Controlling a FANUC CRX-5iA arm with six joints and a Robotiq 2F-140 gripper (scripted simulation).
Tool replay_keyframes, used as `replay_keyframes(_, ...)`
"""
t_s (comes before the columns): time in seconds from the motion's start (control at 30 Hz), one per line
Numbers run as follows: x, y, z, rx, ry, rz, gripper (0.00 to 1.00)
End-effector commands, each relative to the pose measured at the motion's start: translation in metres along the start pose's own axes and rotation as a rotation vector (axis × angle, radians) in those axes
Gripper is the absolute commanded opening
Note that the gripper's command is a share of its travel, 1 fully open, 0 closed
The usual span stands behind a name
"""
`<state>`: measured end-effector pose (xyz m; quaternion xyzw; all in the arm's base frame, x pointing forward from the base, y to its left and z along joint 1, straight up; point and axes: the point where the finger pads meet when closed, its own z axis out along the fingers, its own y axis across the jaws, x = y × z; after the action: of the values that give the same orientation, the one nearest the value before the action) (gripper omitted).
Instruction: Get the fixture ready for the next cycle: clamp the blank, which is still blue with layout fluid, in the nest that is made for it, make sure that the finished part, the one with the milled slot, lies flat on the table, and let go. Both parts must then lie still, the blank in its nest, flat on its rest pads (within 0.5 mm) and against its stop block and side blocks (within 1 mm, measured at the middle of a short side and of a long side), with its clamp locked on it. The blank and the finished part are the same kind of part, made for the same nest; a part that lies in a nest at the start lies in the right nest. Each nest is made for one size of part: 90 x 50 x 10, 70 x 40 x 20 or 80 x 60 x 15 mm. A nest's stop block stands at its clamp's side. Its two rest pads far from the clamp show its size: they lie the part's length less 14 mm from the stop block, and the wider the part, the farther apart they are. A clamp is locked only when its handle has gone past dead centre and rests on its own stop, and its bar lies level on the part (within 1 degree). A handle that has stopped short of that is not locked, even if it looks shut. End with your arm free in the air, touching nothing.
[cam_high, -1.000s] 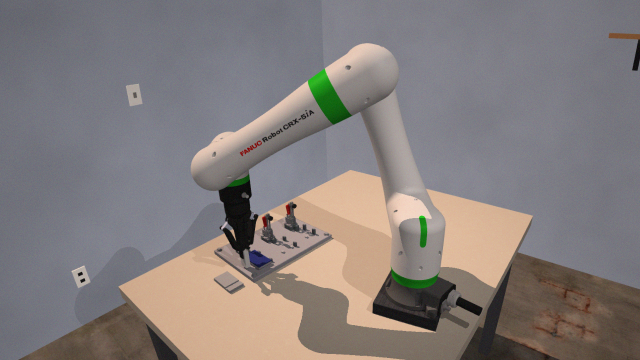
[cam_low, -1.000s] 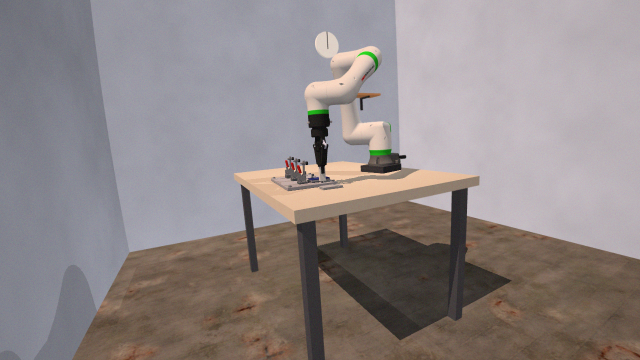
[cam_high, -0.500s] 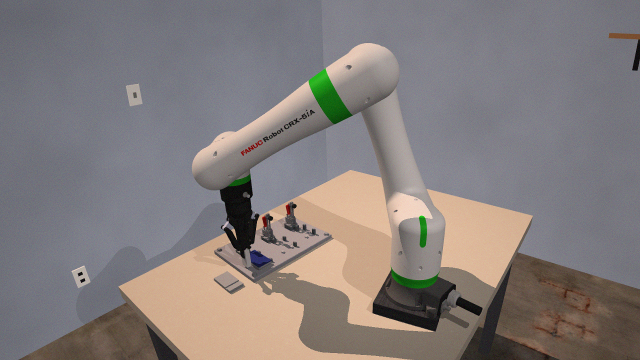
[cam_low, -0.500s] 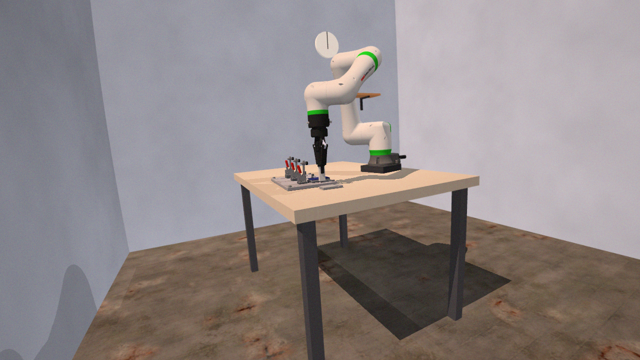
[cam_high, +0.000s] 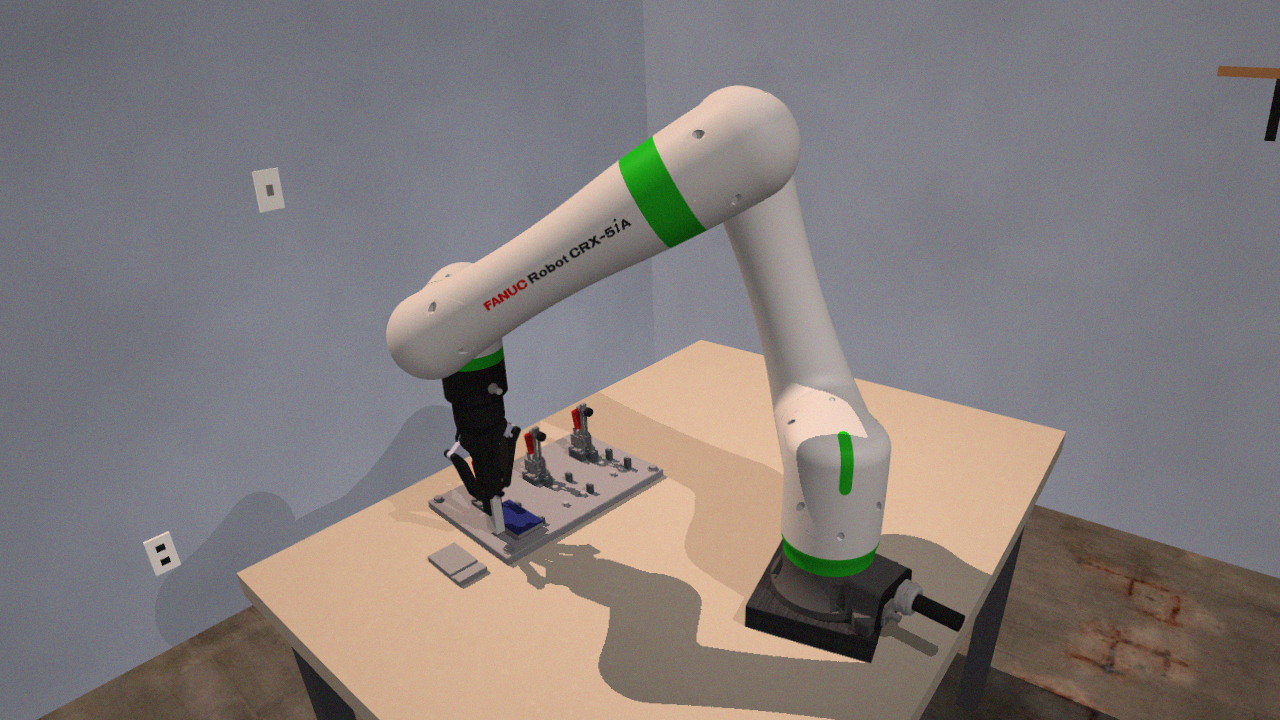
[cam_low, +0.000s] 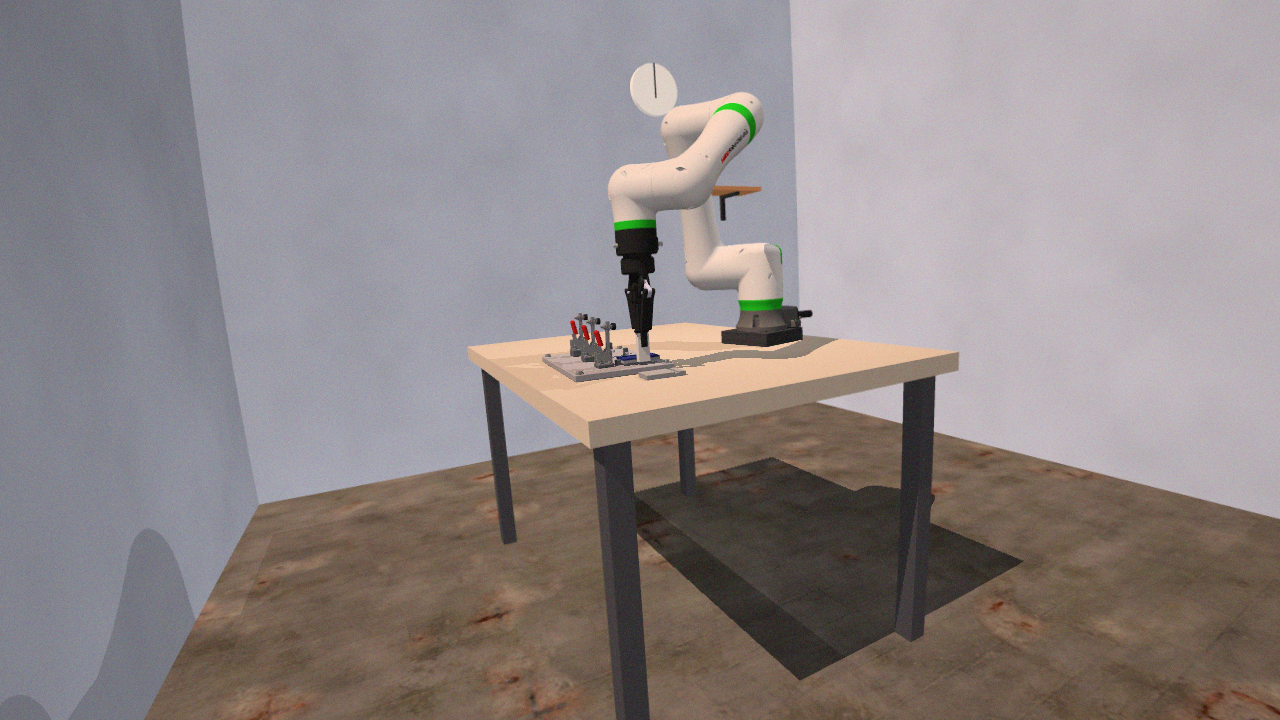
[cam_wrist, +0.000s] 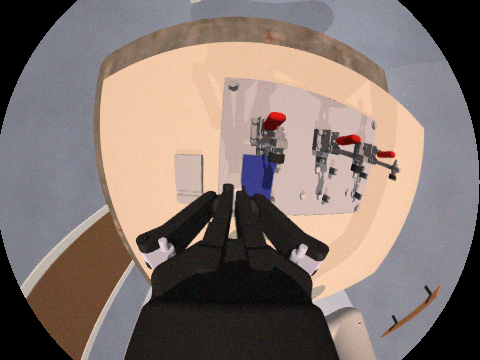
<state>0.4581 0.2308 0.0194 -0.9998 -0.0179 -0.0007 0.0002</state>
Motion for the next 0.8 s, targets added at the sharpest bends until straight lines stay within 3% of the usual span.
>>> replay_keyframes(0.0, 0.0002, 0.0000, -0.0002, 0.000, 0.000, 0.000, 0.00)
replay_keyframes(0.77, 0.0002, 0.0040, -0.0002, 0.000, 0.000, 0.000, 0.00)
